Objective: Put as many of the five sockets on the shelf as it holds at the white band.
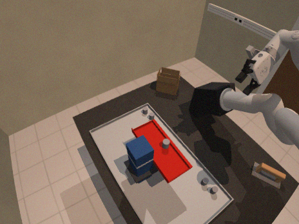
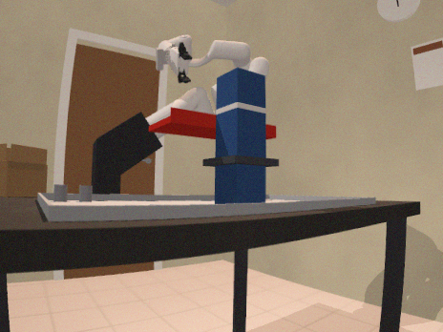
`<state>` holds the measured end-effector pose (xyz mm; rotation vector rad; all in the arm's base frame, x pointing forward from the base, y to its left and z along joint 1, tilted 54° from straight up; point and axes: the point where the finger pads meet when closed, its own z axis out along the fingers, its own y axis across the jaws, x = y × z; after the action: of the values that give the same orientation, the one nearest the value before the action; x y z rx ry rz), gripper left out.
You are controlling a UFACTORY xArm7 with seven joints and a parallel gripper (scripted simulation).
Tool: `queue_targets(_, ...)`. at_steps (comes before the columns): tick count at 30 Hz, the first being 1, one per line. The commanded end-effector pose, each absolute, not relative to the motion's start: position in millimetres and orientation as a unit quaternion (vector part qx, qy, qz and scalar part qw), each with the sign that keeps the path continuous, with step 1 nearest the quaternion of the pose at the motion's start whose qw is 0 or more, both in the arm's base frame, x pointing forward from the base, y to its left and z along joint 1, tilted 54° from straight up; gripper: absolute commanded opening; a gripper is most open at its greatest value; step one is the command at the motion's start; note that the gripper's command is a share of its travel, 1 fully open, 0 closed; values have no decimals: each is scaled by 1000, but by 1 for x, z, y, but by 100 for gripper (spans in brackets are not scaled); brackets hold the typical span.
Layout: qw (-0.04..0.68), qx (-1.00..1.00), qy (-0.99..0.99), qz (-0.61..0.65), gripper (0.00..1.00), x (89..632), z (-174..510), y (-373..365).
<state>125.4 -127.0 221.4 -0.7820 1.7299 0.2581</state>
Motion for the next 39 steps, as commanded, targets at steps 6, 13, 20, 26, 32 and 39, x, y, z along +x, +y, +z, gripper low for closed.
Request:
queue_targets(6,575,-335,739,110,100,125,222,-128)
queue_targets(13,575,-335,739,110,100,125,222,-128)
queue_targets(20,565,-346,740,119,100,130,217,-129)
queue_targets(26,481,-450,728,193,100,176,174,-128)
queue_targets(32,423,-525,699,238,100,217,141,-112)
queue_targets(39,377,-590,660,272,100,255,108,-82)
